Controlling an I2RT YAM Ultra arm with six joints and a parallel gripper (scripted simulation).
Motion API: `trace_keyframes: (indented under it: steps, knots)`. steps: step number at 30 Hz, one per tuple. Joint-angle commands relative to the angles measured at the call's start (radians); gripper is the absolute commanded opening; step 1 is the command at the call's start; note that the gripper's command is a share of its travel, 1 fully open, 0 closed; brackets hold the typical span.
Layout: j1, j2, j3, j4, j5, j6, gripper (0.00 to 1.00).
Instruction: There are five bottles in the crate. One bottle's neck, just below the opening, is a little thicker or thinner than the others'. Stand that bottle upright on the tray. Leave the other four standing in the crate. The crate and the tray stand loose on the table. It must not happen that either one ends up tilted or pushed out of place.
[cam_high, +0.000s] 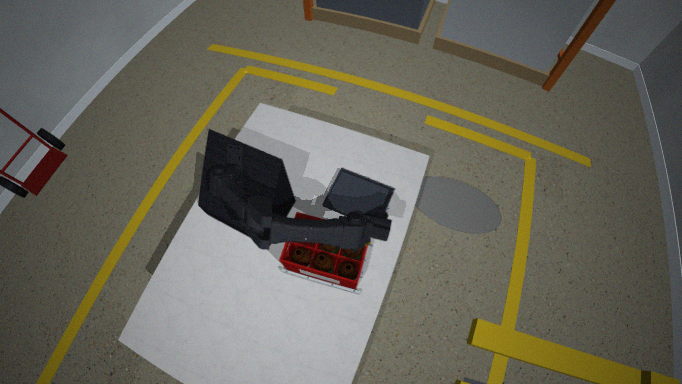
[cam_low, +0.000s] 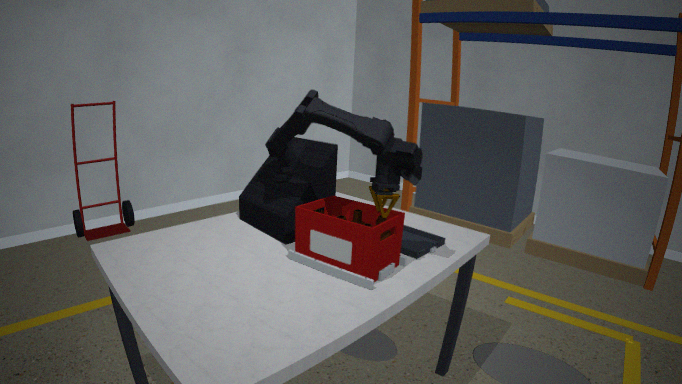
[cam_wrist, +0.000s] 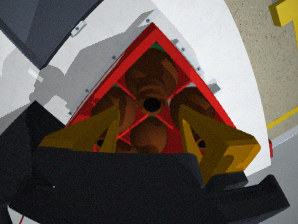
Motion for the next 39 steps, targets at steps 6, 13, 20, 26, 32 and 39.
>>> trace_keyframes:
  steps: [6, 13, 20, 26, 32, 39]
  knots:
    - [0.007, -0.005, -0.03, 0.052, 0.0, -0.024, 0.61]
    - [-0.015, 0.011, -0.05, 0.084, -0.001, -0.039, 0.61]
    - [-0.009, 0.012, -0.052, 0.104, -0.001, -0.05, 0.61]
    - [-0.024, 0.009, -0.07, 0.118, 0.0, -0.058, 0.61]
    - [-0.017, 0.013, -0.058, 0.125, 0.0, -0.061, 0.61]
    - [-0.018, 0.016, -0.069, 0.128, 0.001, -0.06, 0.61]
